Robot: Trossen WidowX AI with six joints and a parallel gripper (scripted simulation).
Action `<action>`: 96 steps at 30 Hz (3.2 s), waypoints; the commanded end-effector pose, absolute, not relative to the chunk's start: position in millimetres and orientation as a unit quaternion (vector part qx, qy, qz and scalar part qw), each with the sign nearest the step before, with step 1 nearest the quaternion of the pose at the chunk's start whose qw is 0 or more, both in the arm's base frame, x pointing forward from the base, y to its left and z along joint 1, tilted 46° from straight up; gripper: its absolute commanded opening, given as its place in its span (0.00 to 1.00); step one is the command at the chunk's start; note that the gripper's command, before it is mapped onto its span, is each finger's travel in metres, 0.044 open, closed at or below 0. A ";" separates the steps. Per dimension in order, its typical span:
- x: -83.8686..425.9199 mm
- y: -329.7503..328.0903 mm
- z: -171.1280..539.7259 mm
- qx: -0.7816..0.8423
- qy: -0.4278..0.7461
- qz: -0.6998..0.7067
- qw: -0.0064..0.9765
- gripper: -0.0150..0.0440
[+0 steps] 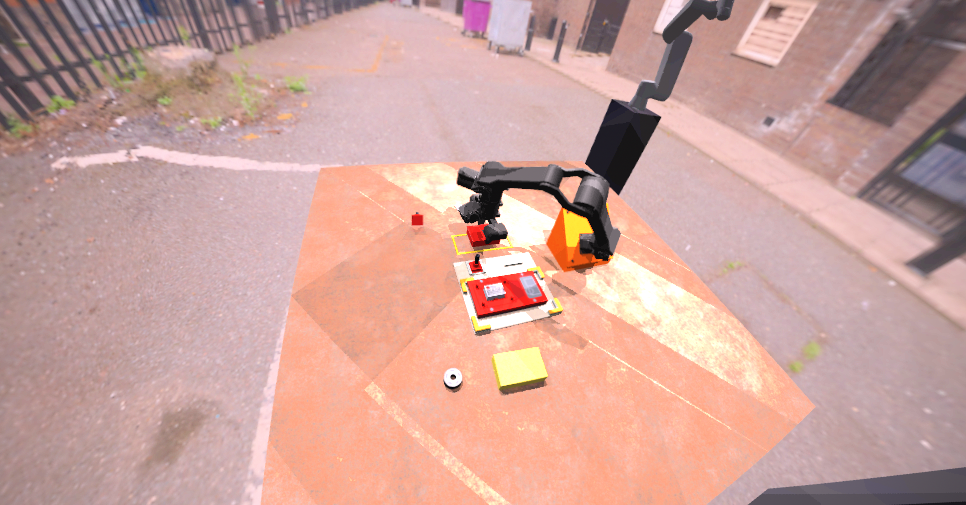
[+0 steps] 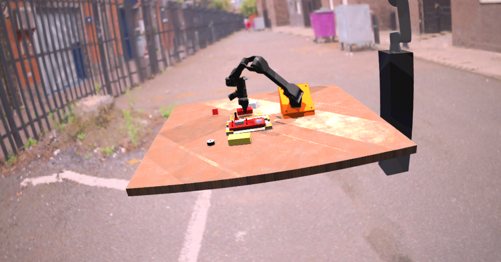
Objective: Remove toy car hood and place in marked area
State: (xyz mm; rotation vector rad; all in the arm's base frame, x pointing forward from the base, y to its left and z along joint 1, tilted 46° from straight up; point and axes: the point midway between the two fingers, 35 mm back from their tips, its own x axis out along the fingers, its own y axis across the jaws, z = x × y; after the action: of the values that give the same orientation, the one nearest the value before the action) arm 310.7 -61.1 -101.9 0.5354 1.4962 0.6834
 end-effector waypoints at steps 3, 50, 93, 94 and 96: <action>310.2 -58.4 -104.1 0.239 0.658 0.300 0.649 0.25; 310.0 -49.6 -113.2 0.236 0.658 0.301 0.649 1.00; 313.1 -101.6 -62.3 0.239 0.657 0.303 0.648 1.00; 313.1 -101.6 -62.3 0.239 0.657 0.303 0.648 1.00; 313.1 -101.6 -62.3 0.239 0.657 0.303 0.648 1.00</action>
State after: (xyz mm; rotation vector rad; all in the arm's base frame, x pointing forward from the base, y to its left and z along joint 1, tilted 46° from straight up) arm 312.2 -99.2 -63.0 0.5500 1.4955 0.6904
